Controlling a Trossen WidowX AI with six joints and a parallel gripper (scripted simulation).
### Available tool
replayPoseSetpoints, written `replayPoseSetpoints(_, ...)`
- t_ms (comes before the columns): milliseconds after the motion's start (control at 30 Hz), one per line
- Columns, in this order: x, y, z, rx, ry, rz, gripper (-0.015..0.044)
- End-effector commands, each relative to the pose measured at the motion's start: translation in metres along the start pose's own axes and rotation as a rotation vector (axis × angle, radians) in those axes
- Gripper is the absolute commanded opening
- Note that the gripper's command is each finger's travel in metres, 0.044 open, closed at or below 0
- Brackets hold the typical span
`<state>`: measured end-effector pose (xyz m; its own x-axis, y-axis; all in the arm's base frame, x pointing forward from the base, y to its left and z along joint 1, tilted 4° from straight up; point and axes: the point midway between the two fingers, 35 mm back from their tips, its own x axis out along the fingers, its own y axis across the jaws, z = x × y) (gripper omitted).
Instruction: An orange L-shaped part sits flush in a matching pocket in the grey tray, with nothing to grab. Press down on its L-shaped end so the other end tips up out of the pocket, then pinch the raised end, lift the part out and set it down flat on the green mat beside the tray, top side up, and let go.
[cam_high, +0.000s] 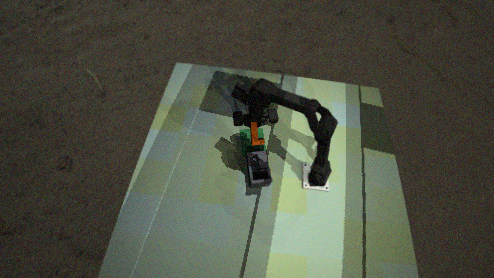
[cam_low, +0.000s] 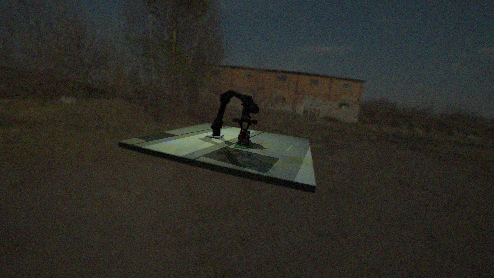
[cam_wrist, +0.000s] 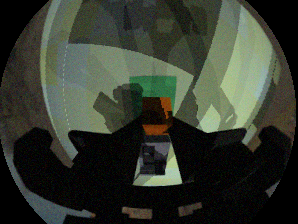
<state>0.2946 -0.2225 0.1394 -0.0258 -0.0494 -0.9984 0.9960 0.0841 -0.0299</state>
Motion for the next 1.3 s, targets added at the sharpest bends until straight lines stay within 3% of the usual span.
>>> replayPoseSetpoints(0, 0.007, -0.001, 0.0, -0.003, -0.001, -0.004, 0.0)
replayPoseSetpoints(767, 0.043, -0.001, 0.0, -0.003, -0.001, -0.004, 0.0)
replayPoseSetpoints(1267, 0.044, -0.001, 0.0, -0.003, -0.001, -0.004, 0.0)
